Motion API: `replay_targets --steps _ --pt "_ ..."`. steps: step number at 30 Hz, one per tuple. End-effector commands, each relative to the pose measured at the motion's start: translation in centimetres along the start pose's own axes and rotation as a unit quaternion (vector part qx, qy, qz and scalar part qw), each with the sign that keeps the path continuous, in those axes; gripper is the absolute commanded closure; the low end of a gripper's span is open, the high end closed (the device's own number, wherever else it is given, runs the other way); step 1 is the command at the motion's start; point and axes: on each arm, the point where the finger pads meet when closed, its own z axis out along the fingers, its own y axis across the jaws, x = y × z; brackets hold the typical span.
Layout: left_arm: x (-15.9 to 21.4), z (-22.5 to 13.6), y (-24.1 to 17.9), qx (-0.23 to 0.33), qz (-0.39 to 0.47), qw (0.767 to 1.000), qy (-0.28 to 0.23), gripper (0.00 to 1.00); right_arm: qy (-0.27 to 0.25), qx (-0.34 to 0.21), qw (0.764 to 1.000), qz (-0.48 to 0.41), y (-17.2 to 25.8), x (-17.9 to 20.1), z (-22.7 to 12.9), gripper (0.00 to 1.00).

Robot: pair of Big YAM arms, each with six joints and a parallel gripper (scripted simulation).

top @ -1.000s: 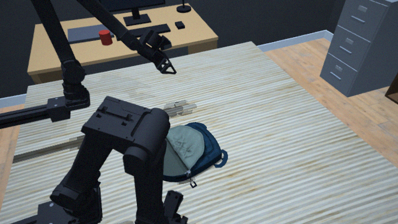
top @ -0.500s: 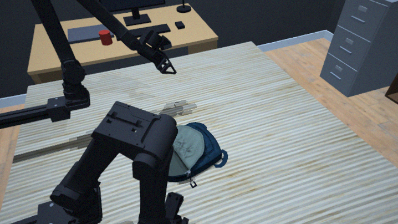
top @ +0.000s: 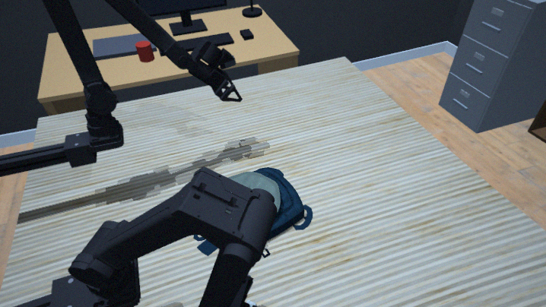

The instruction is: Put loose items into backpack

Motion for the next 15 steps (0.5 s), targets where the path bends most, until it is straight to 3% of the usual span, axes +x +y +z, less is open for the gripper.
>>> replay_targets --steps 1,8,9,14,15 --pt "-1.69 0.03 0.13 -0.001 0.002 1.000 -0.017 0.10 -0.002 0.003 1.000 -0.003 -0.03 0.46 0.73 0.46" --pt "-1.69 0.03 0.13 -0.001 0.002 1.000 -0.017 0.10 -0.002 0.004 1.000 -0.004 -0.28 0.17 0.73 0.46" --pt "-1.69 0.03 0.13 -0.001 0.002 1.000 -0.017 0.10 -0.001 0.003 1.000 -0.004 -0.24 0.15 0.75 0.55" --pt "-1.69 0.03 0.13 -0.001 0.002 1.000 -0.017 0.10 -0.001 0.000 1.000 -0.002 0.24 0.12 0.38 0.55" --pt "-1.69 0.03 0.13 -0.001 0.002 1.000 -0.017 0.10 -0.001 0.000 1.000 -0.002 0.23 0.12 0.39 0.63"
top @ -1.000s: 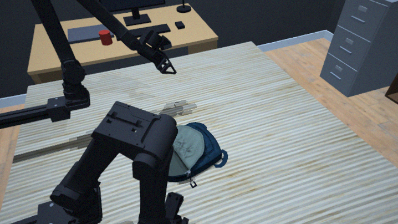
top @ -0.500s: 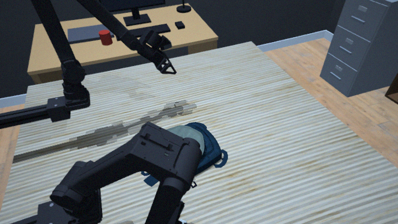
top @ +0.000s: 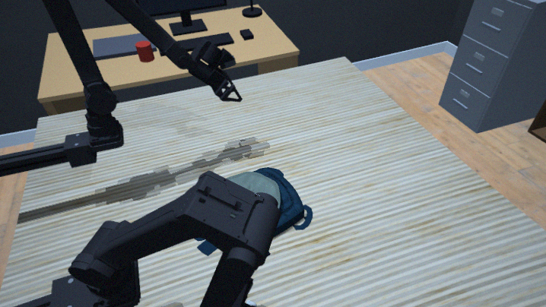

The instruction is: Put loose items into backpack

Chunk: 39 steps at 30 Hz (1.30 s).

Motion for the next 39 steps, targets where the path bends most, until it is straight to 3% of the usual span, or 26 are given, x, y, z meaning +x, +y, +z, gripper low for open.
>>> replay_targets --steps 1,5,6,13,14,31,39 --pt "-1.7 0.0 0.1 -0.001 0.002 1.000 -0.017 0.10 0.000 -0.001 1.000 -0.001 0.2 -0.2 -0.1 0.63" --pt "-1.7 0.0 0.1 -0.001 0.002 1.000 -0.017 0.10 0.000 -0.001 1.000 -0.001 0.2 -0.2 0.0 0.63" --pt "-1.7 0.0 0.1 -0.001 0.002 1.000 -0.017 0.10 0.000 -0.001 1.000 -0.001 0.2 -0.2 0.0 0.72" --pt "-1.7 0.0 0.1 -0.001 0.002 1.000 -0.017 0.10 0.000 -0.001 1.000 -0.001 0.2 -0.2 0.0 0.72" --pt "-1.7 0.0 0.1 -0.001 0.002 1.000 -0.017 0.10 0.000 -0.001 1.000 -0.001 0.2 -0.2 0.0 0.80" --pt "-1.7 0.0 0.1 -0.001 0.002 1.000 -0.017 0.10 0.000 -0.001 1.000 -0.001 0.1 -0.3 0.1 0.80" --pt "-1.7 0.0 0.1 -0.001 0.002 1.000 -0.017 0.10 0.001 -0.005 1.000 0.000 0.4 -3.3 -3.1 0.80"
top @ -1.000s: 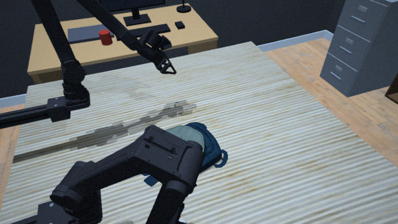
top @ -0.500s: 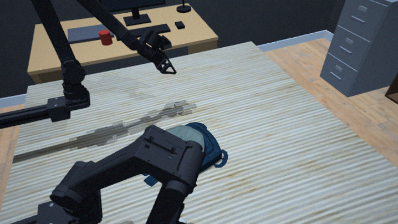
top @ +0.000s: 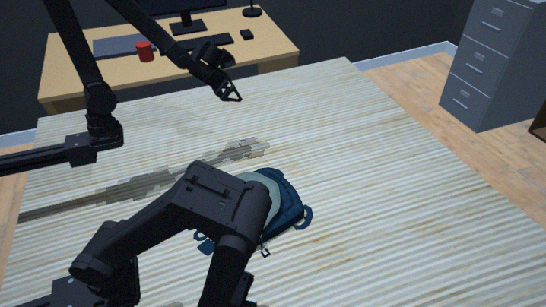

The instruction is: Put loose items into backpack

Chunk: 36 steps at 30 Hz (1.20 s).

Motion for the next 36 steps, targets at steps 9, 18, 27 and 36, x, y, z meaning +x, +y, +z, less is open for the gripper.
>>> replay_targets --steps 9,18,27,36 --pt "-1.7 0.0 0.1 -0.001 0.002 1.000 -0.017 0.10 -0.001 -0.004 1.000 0.002 0.4 -4.4 -4.8 0.80" --pt "-1.7 0.0 0.1 -0.001 0.002 1.000 -0.017 0.10 -0.002 0.000 1.000 -0.001 -0.1 -7.4 -8.1 0.80" --pt "-1.7 0.0 0.1 -0.001 0.002 1.000 -0.017 0.10 -0.003 0.006 1.000 -0.003 -0.5 -7.2 -8.3 0.80" --pt "-1.7 0.0 0.1 -0.001 0.002 1.000 -0.017 0.10 0.001 0.012 1.000 0.025 7.0 -9.3 -5.9 0.80"
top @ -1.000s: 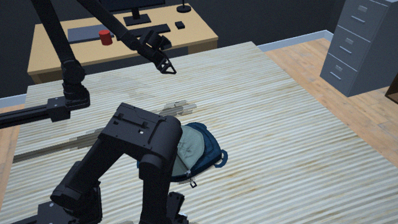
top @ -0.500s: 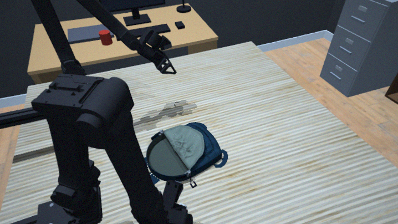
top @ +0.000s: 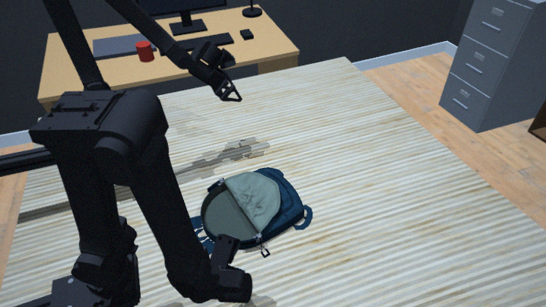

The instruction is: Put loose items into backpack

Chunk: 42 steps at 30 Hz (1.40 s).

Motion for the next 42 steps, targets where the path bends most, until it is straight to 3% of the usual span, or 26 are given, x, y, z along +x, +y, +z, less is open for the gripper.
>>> replay_targets --steps 1,15,37,42 --pt "-1.7 0.0 0.1 -0.001 0.002 1.000 -0.017 0.10 0.000 0.009 0.999 0.033 3.8 -1.5 1.5 0.80" --pt "-1.7 0.0 0.1 -0.001 0.002 1.000 -0.017 0.10 0.006 0.031 0.998 0.061 11.8 -4.5 3.4 0.80" --pt "-1.7 0.0 0.1 -0.001 0.002 1.000 -0.017 0.10 0.005 0.065 0.994 0.091 20.7 -8.9 7.6 0.80" --pt "-1.7 0.0 0.1 -0.001 0.002 1.000 -0.017 0.10 -0.013 0.071 0.991 0.110 24.4 -11.9 8.7 0.80"
